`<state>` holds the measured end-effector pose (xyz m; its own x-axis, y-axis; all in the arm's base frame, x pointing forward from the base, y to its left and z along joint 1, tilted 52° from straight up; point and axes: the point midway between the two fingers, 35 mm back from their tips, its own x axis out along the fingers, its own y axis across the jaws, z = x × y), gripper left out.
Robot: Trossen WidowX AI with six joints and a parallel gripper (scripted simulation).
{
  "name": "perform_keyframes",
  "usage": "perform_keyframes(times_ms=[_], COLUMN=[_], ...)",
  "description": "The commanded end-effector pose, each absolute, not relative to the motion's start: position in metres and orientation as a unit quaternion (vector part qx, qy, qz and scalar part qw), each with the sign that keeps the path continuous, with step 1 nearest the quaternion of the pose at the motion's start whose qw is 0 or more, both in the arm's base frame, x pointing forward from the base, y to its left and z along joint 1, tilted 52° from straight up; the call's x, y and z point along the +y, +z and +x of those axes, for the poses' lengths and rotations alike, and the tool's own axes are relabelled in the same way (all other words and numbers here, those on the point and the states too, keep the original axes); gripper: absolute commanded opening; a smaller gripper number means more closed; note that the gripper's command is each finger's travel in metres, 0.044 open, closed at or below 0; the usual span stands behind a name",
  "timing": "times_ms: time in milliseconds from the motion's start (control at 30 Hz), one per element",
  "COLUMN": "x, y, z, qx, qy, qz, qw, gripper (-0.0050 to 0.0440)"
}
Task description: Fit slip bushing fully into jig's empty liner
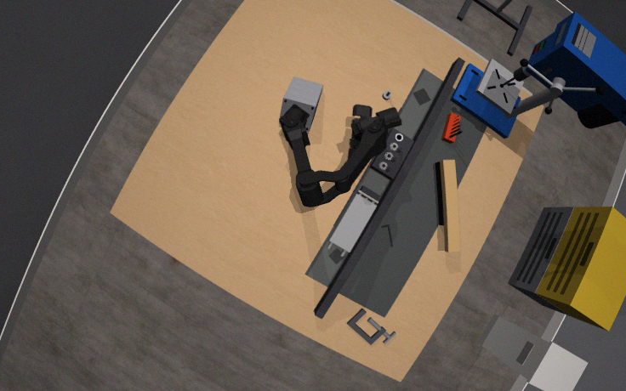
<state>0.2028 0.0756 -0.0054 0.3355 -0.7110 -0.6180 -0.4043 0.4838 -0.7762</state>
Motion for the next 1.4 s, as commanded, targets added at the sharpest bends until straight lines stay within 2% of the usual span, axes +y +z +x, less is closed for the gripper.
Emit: perform_keyframes(times_ms=[0,233,300,767,1000,1367], x=[0.079,0.079,0.084,0.122,0.114,0.114], y=[-0.003,-0.003,-0.001,0.031,0.024,0.024], z=[0.205,0.205,0.205,0.186,0.189,0.189], qx=[0.561,0.561,0.56,0.561,0.561,0.561], qy=[-0.116,-0.116,-0.115,-0.115,-0.114,-0.114], qz=[-0.49,-0.49,-0.486,-0.486,-0.49,-0.49], qw=[0.657,0.657,0.661,0.66,0.657,0.657], gripper=[0.0096,0.0049,0.0001,-0.0005,-0.005,-0.005])
